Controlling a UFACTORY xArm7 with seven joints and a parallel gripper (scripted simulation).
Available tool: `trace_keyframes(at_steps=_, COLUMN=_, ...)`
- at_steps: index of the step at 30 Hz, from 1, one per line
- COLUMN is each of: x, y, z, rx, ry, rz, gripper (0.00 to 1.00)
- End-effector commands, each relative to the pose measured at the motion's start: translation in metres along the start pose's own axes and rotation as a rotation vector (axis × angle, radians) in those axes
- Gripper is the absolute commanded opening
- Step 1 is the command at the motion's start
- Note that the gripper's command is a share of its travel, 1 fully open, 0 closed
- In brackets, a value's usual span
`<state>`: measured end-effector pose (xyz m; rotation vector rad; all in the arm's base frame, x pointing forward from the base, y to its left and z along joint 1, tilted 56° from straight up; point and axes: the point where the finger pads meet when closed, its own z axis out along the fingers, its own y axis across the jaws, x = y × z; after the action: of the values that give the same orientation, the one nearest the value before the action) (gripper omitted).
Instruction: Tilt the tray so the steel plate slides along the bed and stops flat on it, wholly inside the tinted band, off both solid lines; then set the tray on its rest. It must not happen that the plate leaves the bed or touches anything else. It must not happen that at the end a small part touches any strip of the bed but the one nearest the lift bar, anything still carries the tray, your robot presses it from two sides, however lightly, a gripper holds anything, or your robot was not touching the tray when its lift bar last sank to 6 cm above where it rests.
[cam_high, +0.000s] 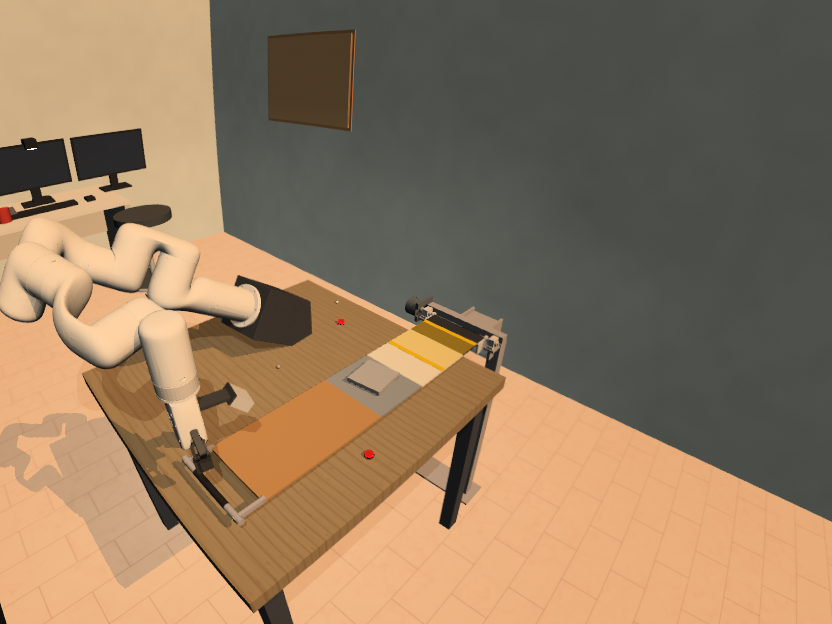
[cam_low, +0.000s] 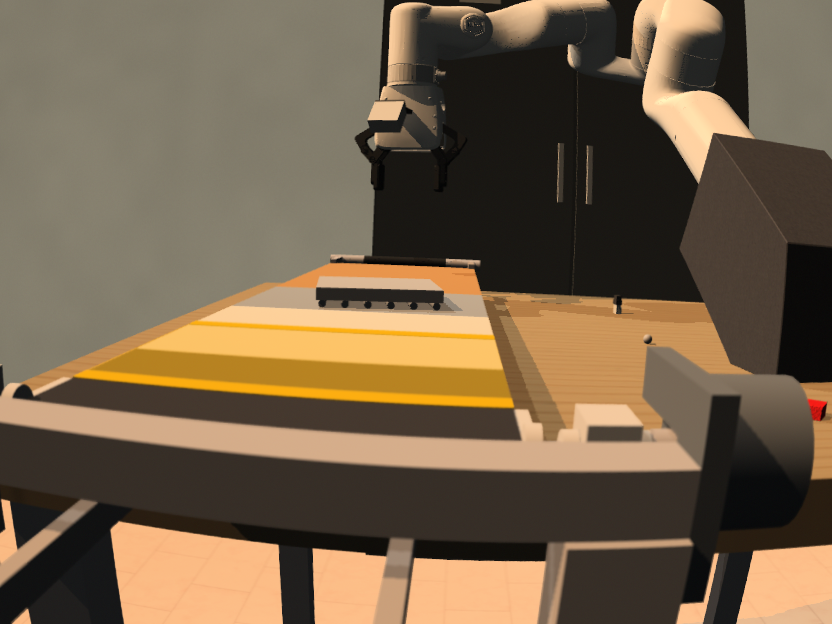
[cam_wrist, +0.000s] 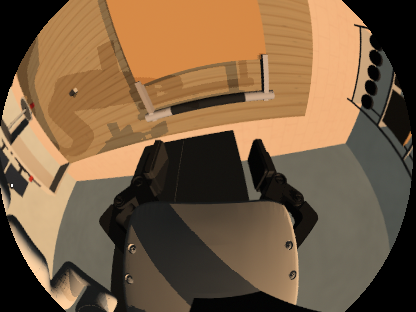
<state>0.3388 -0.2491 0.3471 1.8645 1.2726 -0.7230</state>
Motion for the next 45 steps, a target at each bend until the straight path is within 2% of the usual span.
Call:
trace_keyframes(at_steps=1, x=0.000, y=0.001, z=0.000, rx=-0.003, ry=0.004, rz=-0.123, gripper=1.00)
trace_keyframes(at_steps=45, x=0.001, y=0.001, z=0.015, rx=-0.005, ry=0.002, rz=-1.039, gripper=1.00)
